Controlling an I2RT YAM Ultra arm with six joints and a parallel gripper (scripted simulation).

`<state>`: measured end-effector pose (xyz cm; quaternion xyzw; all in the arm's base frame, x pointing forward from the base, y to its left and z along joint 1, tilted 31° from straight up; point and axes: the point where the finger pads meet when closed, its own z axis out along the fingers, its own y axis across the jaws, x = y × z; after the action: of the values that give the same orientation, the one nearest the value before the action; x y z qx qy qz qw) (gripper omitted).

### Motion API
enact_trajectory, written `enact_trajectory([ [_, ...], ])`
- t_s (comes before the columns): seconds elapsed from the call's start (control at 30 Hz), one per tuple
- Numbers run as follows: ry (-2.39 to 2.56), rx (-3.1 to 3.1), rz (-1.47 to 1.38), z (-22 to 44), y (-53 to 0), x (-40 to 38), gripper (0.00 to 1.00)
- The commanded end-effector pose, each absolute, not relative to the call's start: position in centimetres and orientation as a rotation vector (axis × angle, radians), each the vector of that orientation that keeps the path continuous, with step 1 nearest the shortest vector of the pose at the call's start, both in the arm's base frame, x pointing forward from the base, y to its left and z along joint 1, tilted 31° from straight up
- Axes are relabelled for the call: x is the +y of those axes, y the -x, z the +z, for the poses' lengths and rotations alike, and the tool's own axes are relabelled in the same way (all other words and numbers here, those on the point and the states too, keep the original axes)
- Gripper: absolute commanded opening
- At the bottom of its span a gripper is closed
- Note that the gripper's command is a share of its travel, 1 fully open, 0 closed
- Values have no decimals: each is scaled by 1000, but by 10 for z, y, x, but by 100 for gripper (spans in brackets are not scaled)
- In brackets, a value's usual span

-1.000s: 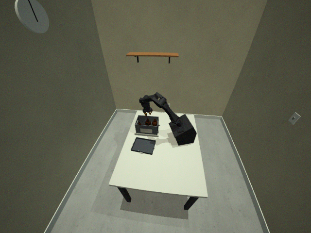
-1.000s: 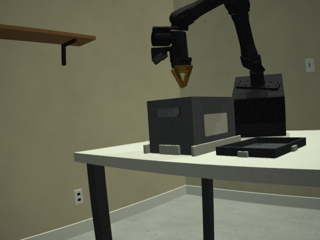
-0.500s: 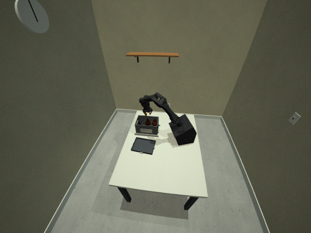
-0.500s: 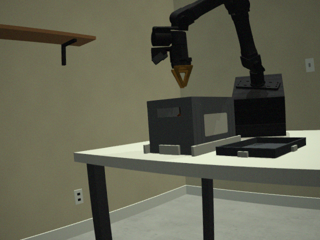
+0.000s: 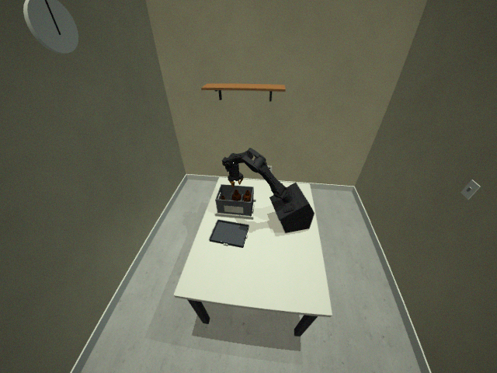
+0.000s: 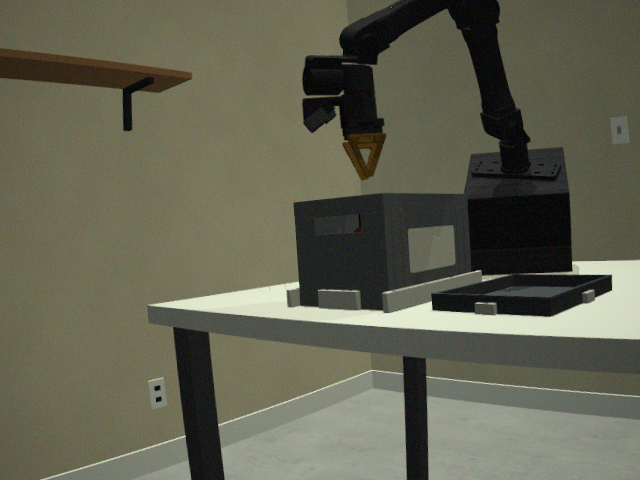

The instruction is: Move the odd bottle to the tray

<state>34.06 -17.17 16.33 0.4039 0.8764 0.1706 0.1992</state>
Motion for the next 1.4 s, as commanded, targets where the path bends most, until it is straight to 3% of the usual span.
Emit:
enact_trajectory([
  [0.0, -1141, 2452, 469, 153, -345, -173, 61],
  [1.37, -1130, 2424, 453, 138, -361, -173, 61],
])
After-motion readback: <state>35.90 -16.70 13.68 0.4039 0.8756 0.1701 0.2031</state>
